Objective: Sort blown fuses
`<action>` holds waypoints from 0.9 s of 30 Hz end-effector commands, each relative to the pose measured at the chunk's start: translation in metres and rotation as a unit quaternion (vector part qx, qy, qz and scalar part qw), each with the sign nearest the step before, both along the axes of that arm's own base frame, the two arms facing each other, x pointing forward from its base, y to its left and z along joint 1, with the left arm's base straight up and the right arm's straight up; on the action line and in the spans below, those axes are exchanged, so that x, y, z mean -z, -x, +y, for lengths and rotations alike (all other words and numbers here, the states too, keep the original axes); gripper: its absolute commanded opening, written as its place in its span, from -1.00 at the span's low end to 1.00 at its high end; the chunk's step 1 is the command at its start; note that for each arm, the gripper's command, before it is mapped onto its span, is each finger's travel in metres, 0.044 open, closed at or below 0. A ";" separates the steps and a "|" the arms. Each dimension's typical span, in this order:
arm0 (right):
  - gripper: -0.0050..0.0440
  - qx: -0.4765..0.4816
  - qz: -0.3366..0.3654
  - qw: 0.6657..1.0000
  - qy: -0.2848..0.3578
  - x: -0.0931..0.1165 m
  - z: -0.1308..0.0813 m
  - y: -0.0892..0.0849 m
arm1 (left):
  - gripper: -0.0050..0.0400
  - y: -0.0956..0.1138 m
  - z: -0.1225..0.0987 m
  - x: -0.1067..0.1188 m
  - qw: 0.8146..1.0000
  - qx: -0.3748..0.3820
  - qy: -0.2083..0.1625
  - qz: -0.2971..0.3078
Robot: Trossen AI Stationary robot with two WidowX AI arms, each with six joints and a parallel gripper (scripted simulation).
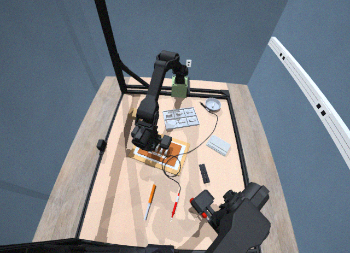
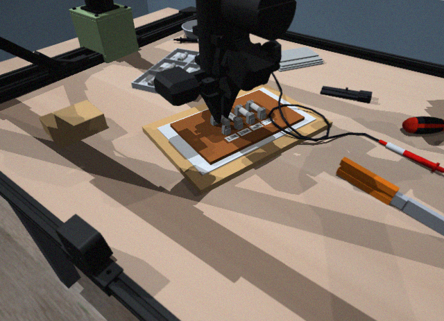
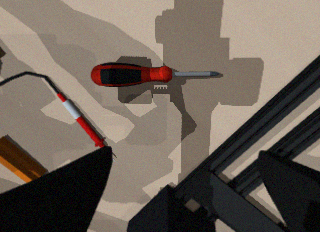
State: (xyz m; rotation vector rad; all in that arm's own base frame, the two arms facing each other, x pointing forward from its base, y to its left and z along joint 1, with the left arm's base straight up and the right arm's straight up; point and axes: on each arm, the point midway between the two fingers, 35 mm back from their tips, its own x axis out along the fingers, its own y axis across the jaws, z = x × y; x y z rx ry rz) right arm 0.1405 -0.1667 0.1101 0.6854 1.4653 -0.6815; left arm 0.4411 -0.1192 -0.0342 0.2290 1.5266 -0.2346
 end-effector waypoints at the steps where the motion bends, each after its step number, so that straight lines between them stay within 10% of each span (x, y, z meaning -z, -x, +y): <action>1: 0.84 -0.001 -0.008 1.000 0.010 -0.006 -0.004 -0.002 | -1.00 0.008 0.003 0.013 1.000 0.000 -0.004 0.015; 27: 0.84 -0.001 -0.008 1.000 0.010 -0.006 -0.004 -0.002 | -1.00 0.009 0.004 0.016 1.000 0.000 -0.004 0.015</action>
